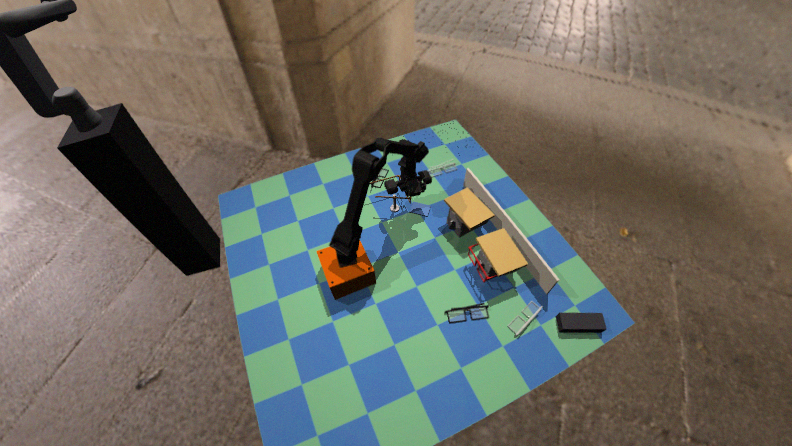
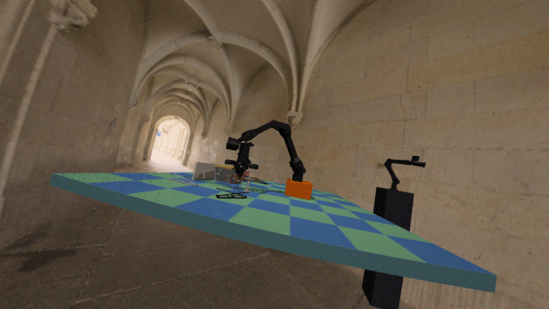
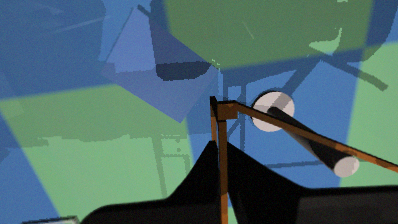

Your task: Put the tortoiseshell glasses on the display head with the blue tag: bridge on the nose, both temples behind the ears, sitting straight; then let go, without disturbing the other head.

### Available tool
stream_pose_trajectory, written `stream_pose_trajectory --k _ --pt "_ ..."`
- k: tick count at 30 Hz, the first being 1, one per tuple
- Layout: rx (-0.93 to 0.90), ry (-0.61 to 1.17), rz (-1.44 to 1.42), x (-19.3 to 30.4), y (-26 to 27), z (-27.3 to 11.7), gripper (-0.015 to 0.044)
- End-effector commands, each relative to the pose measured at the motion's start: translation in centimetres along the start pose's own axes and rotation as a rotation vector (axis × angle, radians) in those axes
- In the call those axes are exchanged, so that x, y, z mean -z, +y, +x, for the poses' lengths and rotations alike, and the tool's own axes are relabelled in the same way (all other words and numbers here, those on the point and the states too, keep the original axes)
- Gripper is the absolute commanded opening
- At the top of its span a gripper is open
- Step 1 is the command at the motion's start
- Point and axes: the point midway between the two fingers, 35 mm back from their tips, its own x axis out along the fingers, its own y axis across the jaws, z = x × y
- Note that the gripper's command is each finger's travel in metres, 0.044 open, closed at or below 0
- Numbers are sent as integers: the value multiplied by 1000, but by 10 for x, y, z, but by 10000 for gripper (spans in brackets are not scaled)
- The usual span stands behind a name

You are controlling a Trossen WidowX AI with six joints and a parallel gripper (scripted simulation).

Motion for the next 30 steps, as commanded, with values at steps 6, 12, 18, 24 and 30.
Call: stream_pose_trajectory --k 6,12,18,24,30 --pt "-7 4 5 5 4 -2 0" --pt "-7 5 5 8 5 -2 0" --pt "-7 5 5 11 6 -2 0" --pt "-7 5 5 13 7 -2 0" --pt "-7 6 5 16 8 -2 0"
